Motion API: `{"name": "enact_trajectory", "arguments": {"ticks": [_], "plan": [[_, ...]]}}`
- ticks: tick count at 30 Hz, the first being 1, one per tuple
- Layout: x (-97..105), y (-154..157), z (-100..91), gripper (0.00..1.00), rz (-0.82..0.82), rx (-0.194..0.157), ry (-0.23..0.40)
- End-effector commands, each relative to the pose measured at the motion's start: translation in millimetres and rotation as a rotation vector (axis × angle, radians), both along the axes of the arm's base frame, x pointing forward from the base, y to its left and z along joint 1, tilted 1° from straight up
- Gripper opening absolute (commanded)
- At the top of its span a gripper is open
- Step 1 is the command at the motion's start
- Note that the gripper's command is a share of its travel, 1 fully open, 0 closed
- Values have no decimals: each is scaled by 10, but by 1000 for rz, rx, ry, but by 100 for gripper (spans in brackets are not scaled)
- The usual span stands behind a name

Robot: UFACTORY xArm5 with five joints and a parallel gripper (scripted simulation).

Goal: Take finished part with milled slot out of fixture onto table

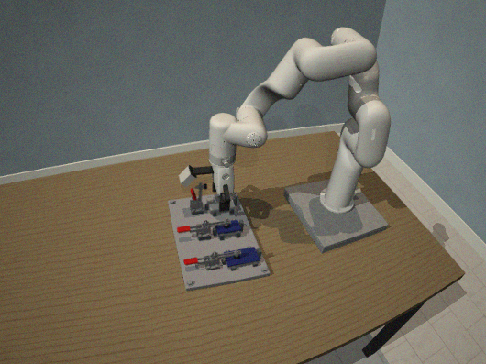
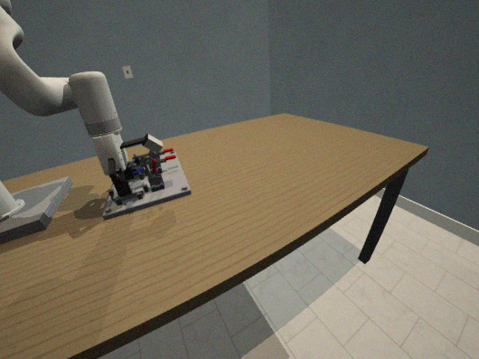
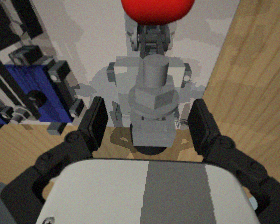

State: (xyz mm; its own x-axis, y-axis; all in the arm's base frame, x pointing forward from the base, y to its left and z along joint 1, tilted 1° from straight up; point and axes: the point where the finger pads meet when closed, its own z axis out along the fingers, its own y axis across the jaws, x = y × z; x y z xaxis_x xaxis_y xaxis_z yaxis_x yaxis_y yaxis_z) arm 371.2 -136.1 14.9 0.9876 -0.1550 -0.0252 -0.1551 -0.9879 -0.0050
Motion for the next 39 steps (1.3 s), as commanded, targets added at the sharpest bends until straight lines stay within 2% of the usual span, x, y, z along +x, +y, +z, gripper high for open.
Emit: {"name": "enact_trajectory", "arguments": {"ticks": [1, 11, 31, 32, 39], "plan": [[11, -4, -31, 100, 0, -1, -3], [10, -3, -102, 100, 0, -1, -3], [9, -3, -109, 100, 0, -1, -3], [9, -3, -109, 0, 0, -1, -3], [9, -3, -109, 0, 0, -1, -3]]}}
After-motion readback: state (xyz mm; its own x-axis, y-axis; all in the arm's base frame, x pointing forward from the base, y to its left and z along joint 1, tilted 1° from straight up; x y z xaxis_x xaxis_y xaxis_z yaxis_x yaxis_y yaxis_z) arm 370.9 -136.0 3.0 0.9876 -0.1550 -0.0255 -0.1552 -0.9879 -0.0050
